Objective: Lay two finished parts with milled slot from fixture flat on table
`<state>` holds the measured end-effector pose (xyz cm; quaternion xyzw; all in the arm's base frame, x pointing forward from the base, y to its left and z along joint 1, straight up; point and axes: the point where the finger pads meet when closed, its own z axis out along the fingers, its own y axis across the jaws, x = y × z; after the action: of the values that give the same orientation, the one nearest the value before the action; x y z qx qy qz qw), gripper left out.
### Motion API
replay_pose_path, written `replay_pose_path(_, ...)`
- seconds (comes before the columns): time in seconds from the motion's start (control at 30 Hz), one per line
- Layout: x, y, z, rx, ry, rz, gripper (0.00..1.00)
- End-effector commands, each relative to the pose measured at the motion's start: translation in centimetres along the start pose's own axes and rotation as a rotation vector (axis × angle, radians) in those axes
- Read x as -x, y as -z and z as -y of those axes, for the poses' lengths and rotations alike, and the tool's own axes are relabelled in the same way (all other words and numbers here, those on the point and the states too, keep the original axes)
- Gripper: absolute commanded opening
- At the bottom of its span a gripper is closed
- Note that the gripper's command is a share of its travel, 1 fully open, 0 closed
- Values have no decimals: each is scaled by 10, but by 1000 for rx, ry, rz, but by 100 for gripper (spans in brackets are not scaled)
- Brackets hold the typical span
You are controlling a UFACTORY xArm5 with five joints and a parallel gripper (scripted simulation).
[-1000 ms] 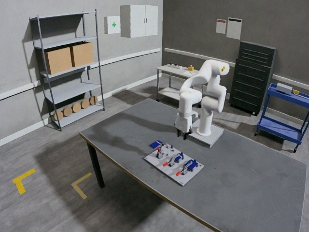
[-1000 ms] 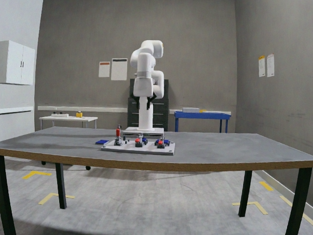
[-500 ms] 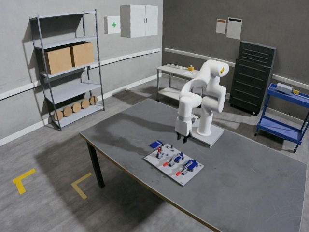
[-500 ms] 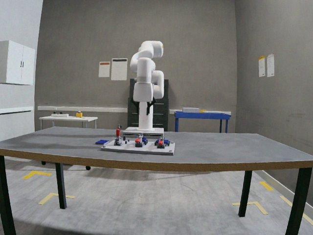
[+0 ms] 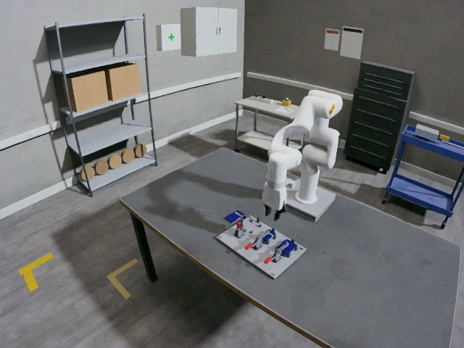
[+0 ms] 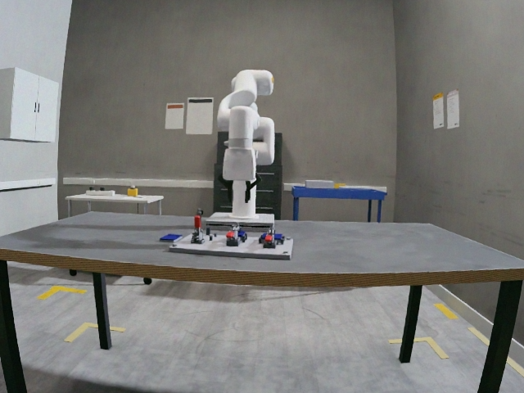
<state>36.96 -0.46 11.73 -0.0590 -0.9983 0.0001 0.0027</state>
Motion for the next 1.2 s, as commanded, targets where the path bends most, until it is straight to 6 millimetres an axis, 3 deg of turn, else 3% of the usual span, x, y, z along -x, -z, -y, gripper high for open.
replay_pose_path(0.0, 4, 0, 0, 0, 0, 3, 48)
replay_pose_path(0.2, 17, 0, 0, 0, 0, 3, 48)
replay_pose_path(0.57, 93, 1, 0, 0, 0, 3, 48)
replay_pose_path(0.63, 93, 1, 0, 0, 0, 3, 48)
replay_pose_path(0.87, 134, 1, 0, 0, 0, 3, 48)
replay_pose_path(1.17, 147, 1, 0, 0, 0, 3, 48)
